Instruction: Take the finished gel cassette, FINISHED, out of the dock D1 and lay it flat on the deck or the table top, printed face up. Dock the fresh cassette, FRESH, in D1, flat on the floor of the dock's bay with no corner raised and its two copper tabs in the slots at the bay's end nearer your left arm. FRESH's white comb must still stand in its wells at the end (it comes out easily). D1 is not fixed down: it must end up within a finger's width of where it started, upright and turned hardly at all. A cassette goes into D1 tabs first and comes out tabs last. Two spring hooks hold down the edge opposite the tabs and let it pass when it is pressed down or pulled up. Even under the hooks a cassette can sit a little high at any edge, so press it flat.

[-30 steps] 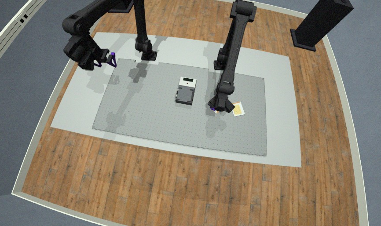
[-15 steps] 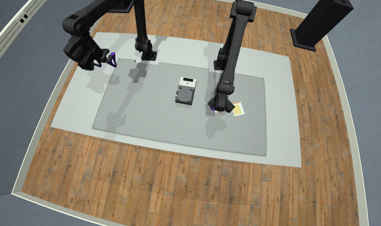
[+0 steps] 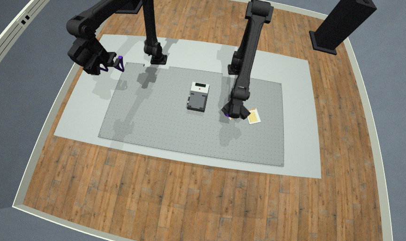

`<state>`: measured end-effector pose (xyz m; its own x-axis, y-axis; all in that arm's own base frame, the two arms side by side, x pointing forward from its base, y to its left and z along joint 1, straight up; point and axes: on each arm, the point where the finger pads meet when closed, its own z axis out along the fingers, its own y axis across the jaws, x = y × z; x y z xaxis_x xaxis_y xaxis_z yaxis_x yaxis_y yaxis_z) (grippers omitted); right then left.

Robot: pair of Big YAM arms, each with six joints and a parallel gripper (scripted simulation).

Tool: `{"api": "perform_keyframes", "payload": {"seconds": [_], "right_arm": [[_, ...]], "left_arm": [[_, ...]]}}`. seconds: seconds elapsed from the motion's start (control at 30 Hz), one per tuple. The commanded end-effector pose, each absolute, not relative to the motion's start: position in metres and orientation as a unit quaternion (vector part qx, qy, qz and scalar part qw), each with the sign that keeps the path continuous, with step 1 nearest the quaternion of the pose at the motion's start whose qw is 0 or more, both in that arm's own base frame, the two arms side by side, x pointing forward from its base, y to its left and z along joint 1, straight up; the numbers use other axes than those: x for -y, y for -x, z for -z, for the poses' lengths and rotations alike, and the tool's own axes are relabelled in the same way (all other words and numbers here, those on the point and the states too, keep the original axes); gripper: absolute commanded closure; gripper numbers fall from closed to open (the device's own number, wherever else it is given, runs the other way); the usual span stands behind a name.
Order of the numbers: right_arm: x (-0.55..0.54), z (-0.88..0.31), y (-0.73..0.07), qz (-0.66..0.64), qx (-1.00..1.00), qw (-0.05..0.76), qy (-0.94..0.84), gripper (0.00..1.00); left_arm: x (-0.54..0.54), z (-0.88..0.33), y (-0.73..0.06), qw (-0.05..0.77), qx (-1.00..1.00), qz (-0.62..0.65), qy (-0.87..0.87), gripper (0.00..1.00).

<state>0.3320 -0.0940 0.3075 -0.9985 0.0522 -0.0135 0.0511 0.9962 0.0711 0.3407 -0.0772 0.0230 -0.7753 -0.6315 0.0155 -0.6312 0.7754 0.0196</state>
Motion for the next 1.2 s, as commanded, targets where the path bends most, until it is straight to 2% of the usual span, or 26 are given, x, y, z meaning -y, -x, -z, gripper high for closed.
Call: {"api": "perform_keyframes", "payload": {"seconds": [0.0, 1.17], "right_arm": [[0.101, -0.327, -0.341, -0.034, -0.999, 0.014, -0.036, 0.00], [0.101, -0.327, -0.341, -0.034, -0.999, 0.014, -0.036, 0.00]], "left_arm": [[0.079, -0.037, -0.350, 0.000, 0.942, 0.000, -0.335, 1.00], [0.079, -0.079, -0.347, 0.000, 0.942, 0.000, -0.335, 1.00]]}}
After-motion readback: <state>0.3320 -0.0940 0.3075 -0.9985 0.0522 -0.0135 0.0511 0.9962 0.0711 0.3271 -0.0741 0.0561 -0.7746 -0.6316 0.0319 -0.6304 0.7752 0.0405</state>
